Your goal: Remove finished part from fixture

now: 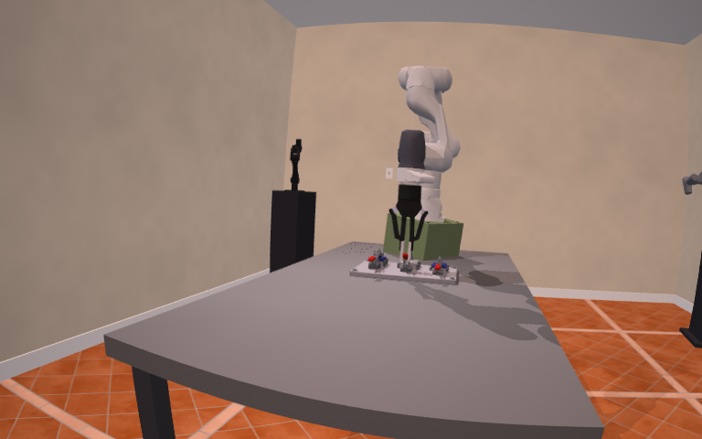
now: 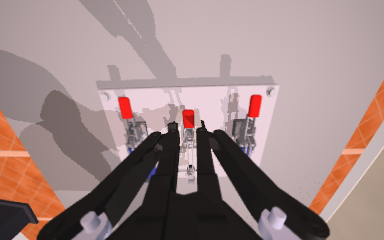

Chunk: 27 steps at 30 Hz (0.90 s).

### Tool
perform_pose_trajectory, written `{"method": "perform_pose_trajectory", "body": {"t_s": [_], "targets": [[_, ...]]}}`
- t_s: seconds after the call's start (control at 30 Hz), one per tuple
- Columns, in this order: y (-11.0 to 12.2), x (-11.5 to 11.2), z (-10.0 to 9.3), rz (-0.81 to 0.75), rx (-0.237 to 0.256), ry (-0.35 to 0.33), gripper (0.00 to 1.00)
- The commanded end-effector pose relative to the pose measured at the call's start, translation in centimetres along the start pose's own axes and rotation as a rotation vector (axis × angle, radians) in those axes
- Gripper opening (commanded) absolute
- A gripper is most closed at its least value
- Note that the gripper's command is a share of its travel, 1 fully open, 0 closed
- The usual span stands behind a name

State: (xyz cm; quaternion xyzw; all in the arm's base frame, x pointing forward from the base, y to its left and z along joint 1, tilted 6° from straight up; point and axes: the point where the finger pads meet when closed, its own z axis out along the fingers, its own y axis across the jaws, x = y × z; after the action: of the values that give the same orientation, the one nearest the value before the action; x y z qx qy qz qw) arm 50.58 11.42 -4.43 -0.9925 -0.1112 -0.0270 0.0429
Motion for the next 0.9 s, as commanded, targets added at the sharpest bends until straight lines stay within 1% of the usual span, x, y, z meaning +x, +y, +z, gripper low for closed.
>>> {"method": "perform_pose_trajectory", "body": {"t_s": [0.0, 0.87], "targets": [[0.0, -0.4, -0.4, -0.001, 0.000, -0.004, 0.00], [0.0, -2.2, -1.1, -0.001, 0.001, -0.004, 0.00]]}}
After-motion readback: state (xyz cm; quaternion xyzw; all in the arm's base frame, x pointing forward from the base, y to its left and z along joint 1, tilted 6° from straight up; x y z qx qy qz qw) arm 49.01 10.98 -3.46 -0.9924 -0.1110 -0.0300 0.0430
